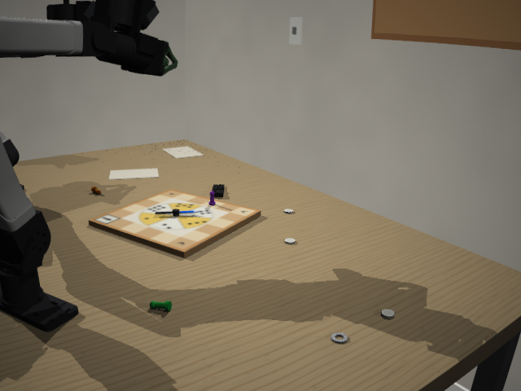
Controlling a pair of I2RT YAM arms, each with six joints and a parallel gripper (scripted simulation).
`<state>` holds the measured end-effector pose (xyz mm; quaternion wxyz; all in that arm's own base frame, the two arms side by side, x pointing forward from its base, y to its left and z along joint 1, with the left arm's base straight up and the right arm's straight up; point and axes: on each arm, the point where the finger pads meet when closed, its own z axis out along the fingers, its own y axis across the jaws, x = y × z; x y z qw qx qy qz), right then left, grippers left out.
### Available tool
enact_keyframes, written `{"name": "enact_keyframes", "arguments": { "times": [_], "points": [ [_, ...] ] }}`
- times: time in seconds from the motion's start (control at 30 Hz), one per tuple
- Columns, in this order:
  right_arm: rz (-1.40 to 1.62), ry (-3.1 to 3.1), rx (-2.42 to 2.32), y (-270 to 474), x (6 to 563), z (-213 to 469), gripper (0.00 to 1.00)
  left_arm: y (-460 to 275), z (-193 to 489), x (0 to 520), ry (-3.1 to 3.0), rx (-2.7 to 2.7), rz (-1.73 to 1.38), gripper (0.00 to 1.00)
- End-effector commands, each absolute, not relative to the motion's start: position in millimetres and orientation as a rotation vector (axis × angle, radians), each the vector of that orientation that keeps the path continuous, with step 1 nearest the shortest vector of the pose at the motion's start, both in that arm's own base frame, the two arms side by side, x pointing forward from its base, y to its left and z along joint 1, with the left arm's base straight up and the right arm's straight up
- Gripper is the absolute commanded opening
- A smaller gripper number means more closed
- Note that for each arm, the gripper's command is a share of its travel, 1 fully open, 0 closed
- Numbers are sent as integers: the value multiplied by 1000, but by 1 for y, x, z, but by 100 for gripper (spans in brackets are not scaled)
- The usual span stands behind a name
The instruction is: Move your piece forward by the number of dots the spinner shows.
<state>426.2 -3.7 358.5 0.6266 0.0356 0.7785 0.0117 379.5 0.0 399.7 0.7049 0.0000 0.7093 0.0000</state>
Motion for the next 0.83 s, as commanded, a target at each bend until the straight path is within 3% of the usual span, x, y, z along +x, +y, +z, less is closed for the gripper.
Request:
{"name": "enact_keyframes", "arguments": {
  "times": [0.0, 0.4, 0.43, 0.5, 0.8],
  "points": [
    [4, 1651, 19, -4, 409, 386, 22, 0, 420, 372, 1534, 0, 0, 0],
    [17, 1633, 2, 3, 387, 378, 22, 0, 403, 380, 1575, 0, 0, 0],
    [20, 1549, 4, 4, 374, 414, 22, 0, 404, 379, 1571, 0, 0, 0],
    [20, 1528, 4, 4, 372, 421, 22, 0, 404, 379, 1571, 0, 0, 0],
    [8, 1592, 15, -1, 383, 396, 22, 0, 405, 380, 1571, 0, 0, 0]
  ]
}}
